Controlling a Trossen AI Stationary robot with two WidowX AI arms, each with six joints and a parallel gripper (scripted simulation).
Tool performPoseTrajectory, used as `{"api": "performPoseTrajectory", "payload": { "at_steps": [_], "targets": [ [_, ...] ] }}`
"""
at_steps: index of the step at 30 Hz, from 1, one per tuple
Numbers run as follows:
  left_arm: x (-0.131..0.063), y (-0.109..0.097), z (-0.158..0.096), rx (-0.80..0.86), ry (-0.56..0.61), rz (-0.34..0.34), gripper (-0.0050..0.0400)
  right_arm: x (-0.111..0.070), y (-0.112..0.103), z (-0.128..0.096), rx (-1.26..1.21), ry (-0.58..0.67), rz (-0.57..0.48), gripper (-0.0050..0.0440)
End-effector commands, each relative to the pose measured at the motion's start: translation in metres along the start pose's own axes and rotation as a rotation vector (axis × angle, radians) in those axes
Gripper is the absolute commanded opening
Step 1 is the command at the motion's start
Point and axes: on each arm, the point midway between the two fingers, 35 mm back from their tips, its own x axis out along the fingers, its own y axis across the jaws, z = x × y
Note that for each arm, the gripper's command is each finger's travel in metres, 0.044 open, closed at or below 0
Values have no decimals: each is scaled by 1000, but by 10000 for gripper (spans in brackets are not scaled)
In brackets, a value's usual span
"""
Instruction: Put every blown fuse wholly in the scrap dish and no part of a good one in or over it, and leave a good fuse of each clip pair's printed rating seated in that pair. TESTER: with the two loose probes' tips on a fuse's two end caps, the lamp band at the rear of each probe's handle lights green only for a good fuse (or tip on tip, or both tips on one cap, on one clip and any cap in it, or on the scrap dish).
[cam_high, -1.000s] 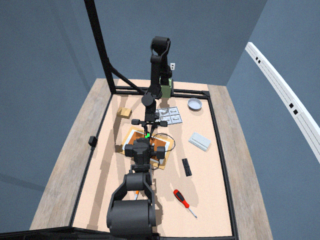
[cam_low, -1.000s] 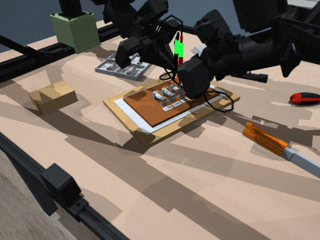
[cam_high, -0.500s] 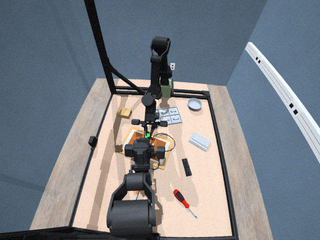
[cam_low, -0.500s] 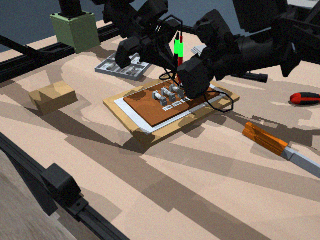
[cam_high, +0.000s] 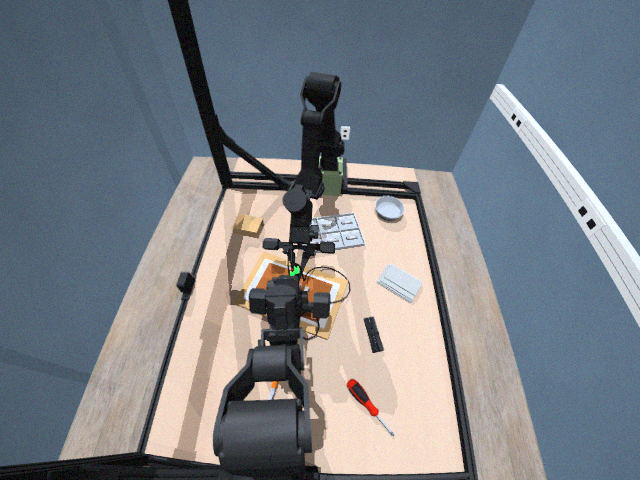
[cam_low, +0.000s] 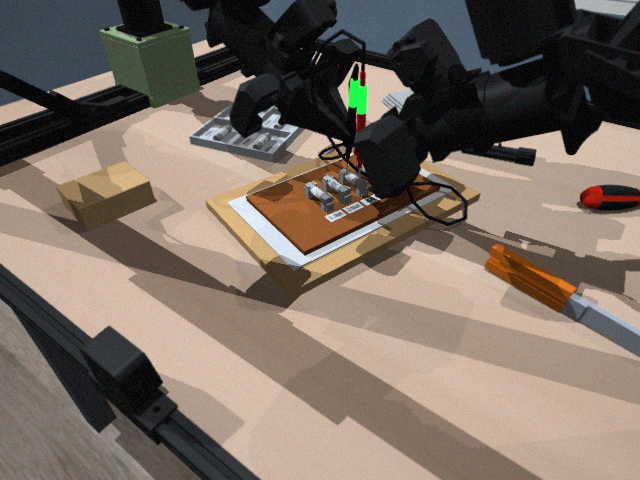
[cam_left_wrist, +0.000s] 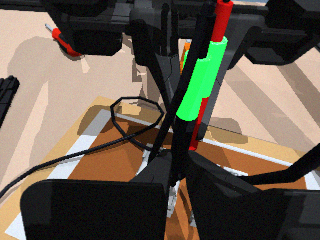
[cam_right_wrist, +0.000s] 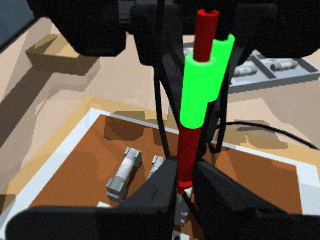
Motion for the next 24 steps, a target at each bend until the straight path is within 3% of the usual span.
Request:
{"api": "performPoseTrajectory", "payload": {
  "at_steps": [1,14,24],
  "targets": [
    [0,0,5,-3,-12,0,-50,-1,0,7,1,-18,-2,-50],
    [0,0,5,-3,-12,0,-50,-1,0,7,1,-18,-2,-50],
    [-9,1,20,-5,-21,-1,-50,-9,-1,25,0,-34,-1,-50]
  ]
}}
